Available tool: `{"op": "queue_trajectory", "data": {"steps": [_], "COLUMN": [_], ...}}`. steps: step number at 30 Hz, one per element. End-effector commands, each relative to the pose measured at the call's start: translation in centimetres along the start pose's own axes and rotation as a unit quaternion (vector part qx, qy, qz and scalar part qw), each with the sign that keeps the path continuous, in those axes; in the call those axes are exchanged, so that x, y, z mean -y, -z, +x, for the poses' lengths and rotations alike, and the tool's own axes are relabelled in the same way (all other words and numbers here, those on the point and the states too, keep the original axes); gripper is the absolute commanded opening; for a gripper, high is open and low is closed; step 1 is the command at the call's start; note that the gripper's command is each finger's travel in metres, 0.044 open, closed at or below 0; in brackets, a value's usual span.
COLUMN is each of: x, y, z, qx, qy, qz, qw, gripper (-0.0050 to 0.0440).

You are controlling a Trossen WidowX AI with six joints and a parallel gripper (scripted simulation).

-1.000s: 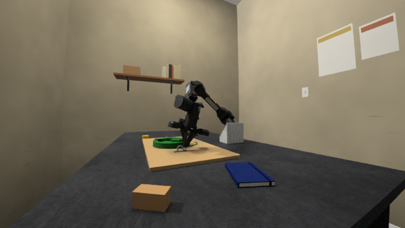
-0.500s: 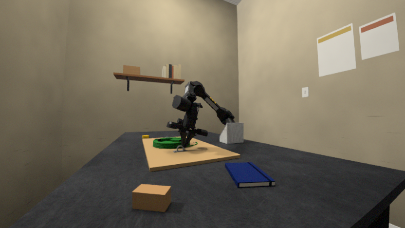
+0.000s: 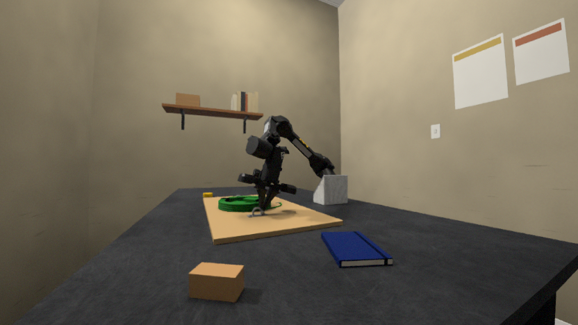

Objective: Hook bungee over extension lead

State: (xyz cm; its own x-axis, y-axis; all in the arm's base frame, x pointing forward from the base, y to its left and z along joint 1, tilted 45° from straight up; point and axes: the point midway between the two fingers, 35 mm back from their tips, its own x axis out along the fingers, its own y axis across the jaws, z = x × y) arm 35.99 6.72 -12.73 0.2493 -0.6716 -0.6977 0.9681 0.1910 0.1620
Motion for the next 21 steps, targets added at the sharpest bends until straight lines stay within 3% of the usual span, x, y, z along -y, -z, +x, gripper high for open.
{"op": "queue_trajectory", "data": {"steps": [1, 21], "x": [-0.82, -0.90], "y": [-0.42, -1.31], "z": [-0.62, -0.70], "qx": [-0.004, -0.004], "qy": [-0.009, -0.009], "qz": [0.009, 0.009], "qw": [1.000, 1.000], "gripper": [-0.0050, -0.0050]}}
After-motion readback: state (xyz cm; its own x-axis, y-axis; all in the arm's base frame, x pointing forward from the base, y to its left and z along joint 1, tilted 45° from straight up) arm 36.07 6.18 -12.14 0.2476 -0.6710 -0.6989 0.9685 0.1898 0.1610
